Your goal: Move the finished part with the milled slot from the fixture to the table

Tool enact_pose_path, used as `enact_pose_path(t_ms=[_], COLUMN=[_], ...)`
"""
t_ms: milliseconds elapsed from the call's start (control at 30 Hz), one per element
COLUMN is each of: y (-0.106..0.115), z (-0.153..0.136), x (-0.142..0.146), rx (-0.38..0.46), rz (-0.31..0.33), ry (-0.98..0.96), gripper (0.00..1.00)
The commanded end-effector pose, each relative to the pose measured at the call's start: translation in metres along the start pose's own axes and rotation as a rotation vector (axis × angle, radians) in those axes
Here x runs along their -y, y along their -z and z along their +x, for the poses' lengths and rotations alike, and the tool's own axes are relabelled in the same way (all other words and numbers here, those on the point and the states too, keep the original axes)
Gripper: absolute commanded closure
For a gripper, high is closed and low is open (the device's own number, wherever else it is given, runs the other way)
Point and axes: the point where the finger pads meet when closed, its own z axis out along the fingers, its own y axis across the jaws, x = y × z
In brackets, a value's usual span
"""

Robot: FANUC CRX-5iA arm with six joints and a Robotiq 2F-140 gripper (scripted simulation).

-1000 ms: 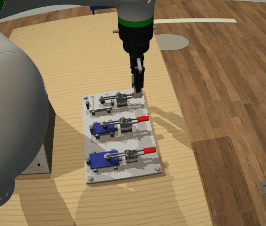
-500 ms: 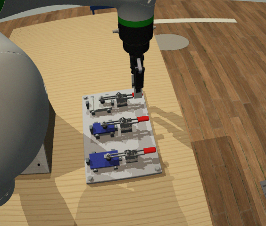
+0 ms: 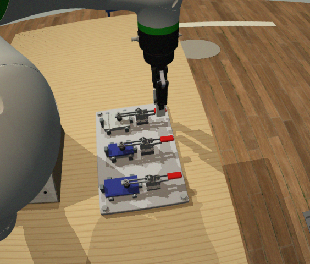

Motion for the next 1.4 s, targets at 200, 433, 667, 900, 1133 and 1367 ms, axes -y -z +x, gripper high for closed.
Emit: enact_pose_path(t_ms=[200,433,667,900,1133,1367], y=[-0.016,-0.02,-0.02,-0.02,-0.02,-0.02], z=[0.0,0.0,0.0,0.0,0.0,0.0], x=[0.0,0.0,0.0,0.0,0.0,0.0], rx=[-0.001,-0.001,-0.001,-0.001,-0.001,-0.001], rz=[0.0,0.0,0.0,0.0,0.0,0.0], ry=[0.0,0.0,0.0,0.0,0.0,0.0], gripper=[0.72,0.72,0.72,0.72,0.72,0.72])
